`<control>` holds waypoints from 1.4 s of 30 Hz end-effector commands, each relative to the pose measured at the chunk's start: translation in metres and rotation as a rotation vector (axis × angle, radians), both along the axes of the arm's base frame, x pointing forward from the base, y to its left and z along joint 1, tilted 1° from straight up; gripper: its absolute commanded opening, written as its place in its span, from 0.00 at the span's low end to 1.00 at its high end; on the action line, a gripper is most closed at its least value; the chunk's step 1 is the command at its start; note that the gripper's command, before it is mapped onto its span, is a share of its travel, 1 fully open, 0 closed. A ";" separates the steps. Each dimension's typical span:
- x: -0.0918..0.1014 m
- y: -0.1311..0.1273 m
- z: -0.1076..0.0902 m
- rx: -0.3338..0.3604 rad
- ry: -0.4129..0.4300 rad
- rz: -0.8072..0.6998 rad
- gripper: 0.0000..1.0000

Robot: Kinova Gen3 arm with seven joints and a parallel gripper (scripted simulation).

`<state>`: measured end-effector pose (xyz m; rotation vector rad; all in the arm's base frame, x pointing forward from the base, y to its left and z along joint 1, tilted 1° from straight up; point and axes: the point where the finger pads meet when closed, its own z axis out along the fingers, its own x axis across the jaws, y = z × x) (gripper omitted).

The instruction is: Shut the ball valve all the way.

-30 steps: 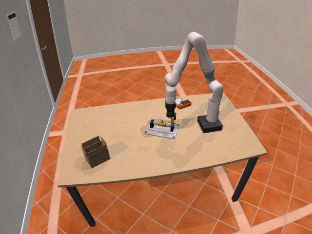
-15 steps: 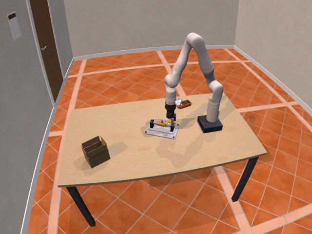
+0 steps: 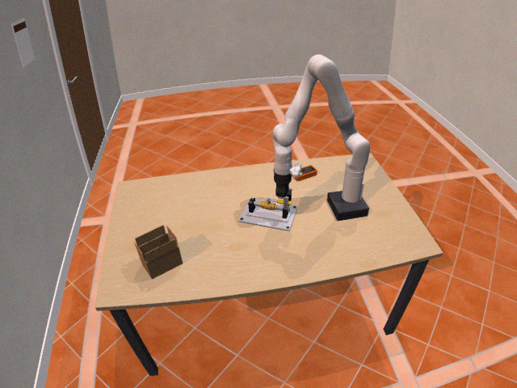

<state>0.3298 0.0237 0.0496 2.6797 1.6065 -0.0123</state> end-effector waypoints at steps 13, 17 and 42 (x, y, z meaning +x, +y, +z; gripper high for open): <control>0.000 0.002 -0.001 0.005 -0.001 -0.004 1.00; 0.000 0.002 -0.001 0.005 -0.001 -0.004 1.00; 0.000 0.002 -0.001 0.005 -0.001 -0.004 0.00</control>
